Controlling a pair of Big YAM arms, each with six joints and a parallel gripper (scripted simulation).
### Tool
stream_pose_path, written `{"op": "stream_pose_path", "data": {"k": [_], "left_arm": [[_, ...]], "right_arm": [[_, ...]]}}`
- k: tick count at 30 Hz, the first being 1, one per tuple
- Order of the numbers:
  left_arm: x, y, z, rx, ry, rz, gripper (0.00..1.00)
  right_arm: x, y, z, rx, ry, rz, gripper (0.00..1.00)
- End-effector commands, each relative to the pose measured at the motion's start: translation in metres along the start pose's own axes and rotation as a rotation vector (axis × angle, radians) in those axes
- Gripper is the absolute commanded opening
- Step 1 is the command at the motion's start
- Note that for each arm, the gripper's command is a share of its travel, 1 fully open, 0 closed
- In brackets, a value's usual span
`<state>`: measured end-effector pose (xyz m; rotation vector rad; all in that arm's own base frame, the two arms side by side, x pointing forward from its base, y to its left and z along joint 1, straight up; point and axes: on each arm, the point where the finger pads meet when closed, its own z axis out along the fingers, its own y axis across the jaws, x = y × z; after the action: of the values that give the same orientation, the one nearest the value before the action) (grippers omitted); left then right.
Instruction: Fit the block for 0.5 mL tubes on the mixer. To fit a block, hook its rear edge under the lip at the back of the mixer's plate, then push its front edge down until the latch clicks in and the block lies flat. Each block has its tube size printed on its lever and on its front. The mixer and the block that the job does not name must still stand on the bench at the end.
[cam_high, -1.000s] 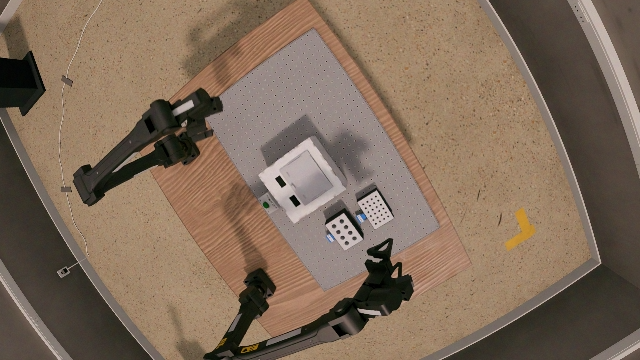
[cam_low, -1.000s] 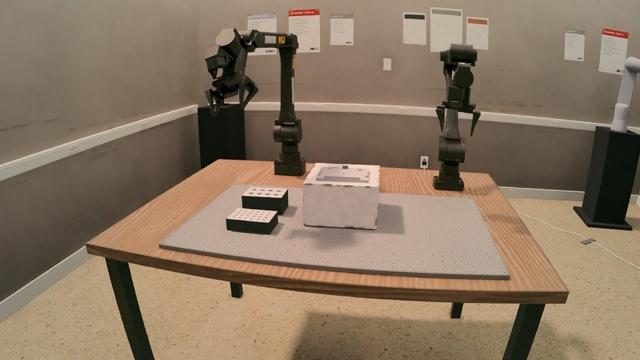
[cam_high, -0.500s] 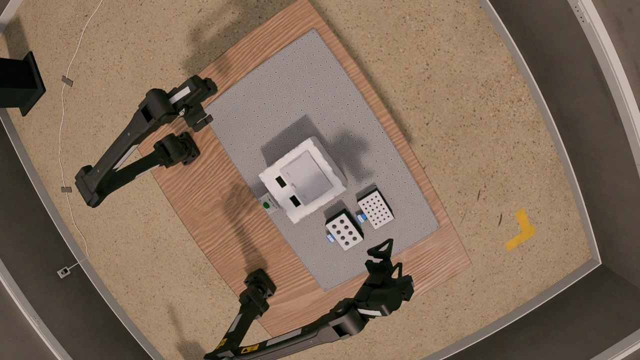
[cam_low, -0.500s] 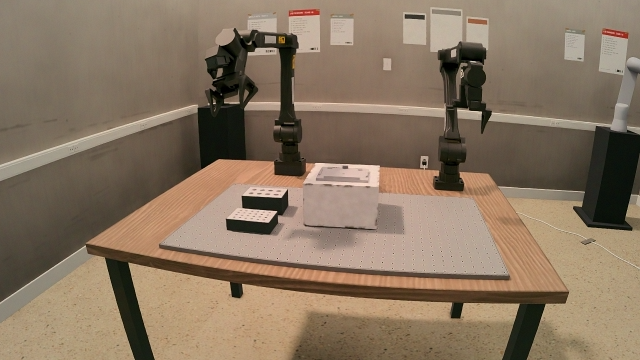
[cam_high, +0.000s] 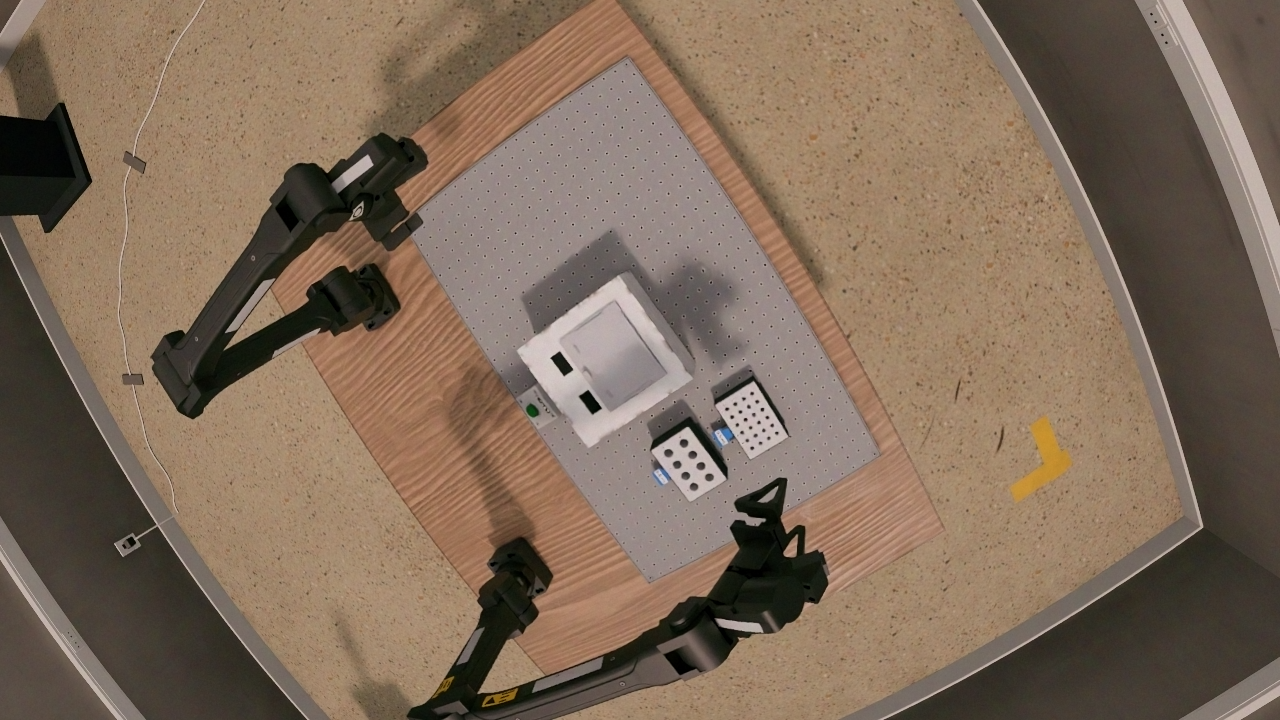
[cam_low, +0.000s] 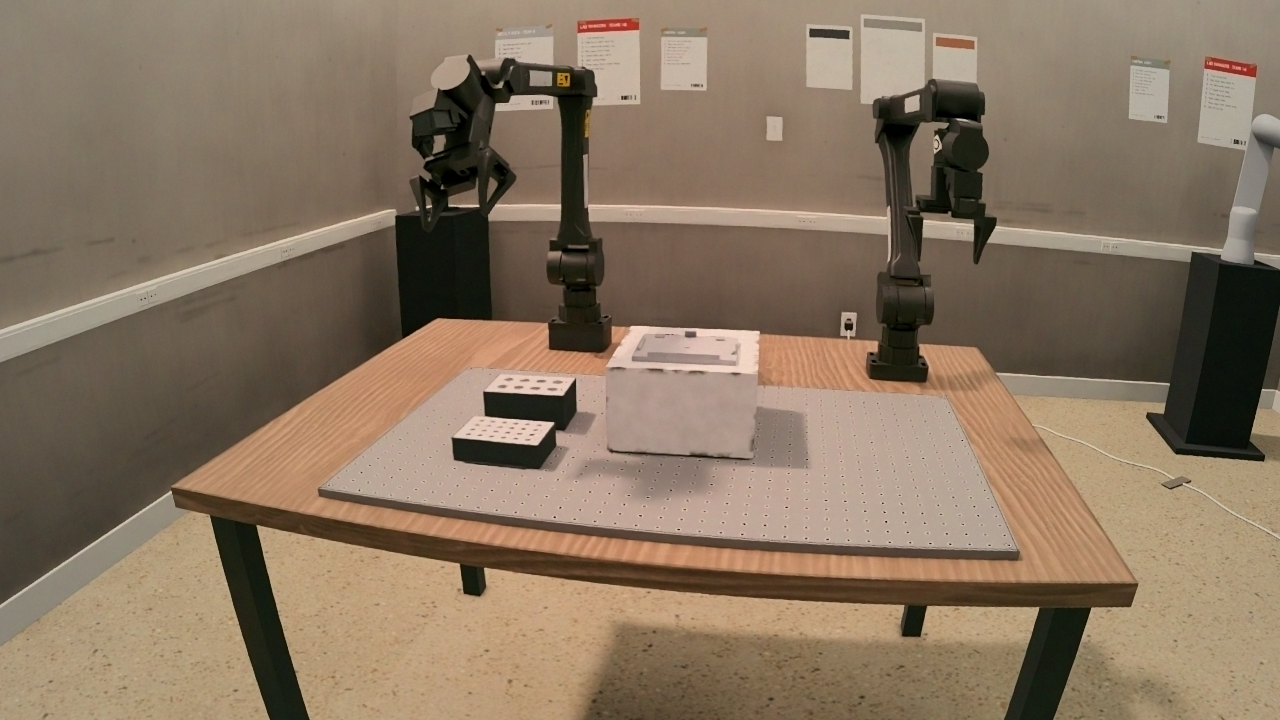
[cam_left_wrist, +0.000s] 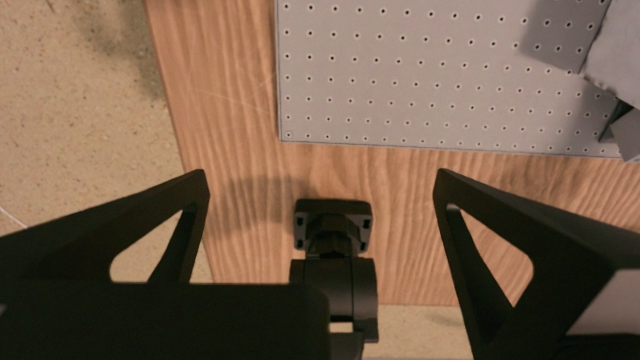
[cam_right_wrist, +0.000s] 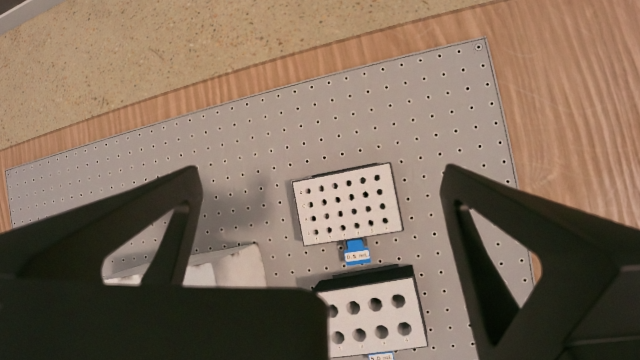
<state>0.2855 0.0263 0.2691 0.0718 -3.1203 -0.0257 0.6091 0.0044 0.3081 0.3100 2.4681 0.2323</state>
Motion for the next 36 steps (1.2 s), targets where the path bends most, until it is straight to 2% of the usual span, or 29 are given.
{"op": "stream_pose_path", "data": {"k": [1, 6, 9, 14, 17, 26, 31, 33, 36], "left_arm": [[-0.012, 0.006, -0.014, 0.006, -0.011, 0.019, 1.00], [-0.015, 0.017, -0.014, 0.001, -0.006, 0.027, 1.00], [-0.016, 0.021, -0.018, 0.001, -0.014, 0.039, 1.00], [-0.018, 0.028, -0.021, 0.001, -0.017, 0.050, 1.00], [-0.017, 0.026, -0.019, 0.002, -0.013, 0.044, 1.00], [-0.017, 0.020, -0.016, 0.002, -0.016, 0.024, 1.00], [-0.016, 0.017, -0.015, 0.002, -0.020, 0.047, 1.00], [-0.016, 0.017, -0.015, 0.002, -0.020, 0.047, 1.00], [-0.015, 0.016, -0.014, 0.002, -0.021, 0.061, 1.00]], "right_arm": [[-0.024, 0.002, -0.019, -0.010, -0.063, 0.005, 1.00], [-0.015, 0.000, -0.012, -0.006, -0.044, 0.007, 1.00], [0.001, -0.011, -0.025, 0.036, 0.028, -0.029, 1.00], [0.011, -0.020, -0.054, 0.079, 0.087, -0.083, 1.00], [0.011, -0.017, -0.056, 0.073, 0.088, -0.089, 1.00], [0.050, -0.036, -0.080, 0.138, 0.258, -0.161, 1.00], [0.077, -0.048, -0.090, 0.126, 0.245, -0.146, 1.00], [0.077, -0.048, -0.090, 0.126, 0.245, -0.146, 1.00], [0.096, -0.050, -0.084, 0.149, 0.348, -0.183, 1.00]]}}
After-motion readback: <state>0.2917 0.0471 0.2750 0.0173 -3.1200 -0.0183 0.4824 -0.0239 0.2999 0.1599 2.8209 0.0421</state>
